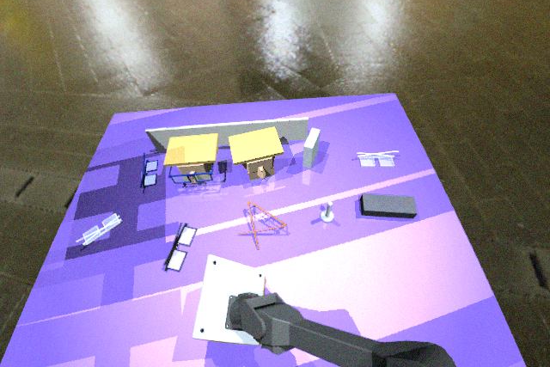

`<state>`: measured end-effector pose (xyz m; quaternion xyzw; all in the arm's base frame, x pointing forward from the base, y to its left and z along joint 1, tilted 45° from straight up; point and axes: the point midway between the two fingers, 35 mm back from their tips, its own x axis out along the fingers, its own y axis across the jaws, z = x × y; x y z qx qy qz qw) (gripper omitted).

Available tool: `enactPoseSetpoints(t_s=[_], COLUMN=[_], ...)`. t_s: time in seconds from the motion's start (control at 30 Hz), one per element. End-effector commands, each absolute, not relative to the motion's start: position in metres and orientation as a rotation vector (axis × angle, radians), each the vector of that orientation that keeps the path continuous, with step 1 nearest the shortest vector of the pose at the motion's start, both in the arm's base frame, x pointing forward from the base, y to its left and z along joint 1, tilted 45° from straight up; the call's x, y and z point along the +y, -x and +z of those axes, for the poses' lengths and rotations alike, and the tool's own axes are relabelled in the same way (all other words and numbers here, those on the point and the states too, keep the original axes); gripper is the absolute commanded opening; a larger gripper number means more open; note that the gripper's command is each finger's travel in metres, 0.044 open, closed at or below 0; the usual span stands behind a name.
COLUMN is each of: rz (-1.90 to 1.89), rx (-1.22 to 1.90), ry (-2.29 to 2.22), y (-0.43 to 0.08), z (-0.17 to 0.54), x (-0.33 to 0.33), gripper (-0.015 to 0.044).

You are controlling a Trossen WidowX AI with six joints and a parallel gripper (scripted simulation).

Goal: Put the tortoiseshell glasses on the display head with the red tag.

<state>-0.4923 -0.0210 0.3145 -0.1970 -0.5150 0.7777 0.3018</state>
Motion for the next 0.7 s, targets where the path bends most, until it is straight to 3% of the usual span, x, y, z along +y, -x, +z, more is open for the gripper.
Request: enactPoseSetpoints(t_s=[0.0, 0.23, 0.53, 0.67], rz=[2.063, 2.063, 2.204, 2.328], rx=[-1.366, -1.366, -1.336, -1.372], ry=[0.522, 0.522, 0.422, 0.324], y=[0.492, 0.492, 0.484, 0.473], z=[0.315, 0.315, 0.319, 0.327], x=[-0.021, -0.021, -0.065, -0.116], gripper=[0.0426, 0.044, 0.0204, 0.02])
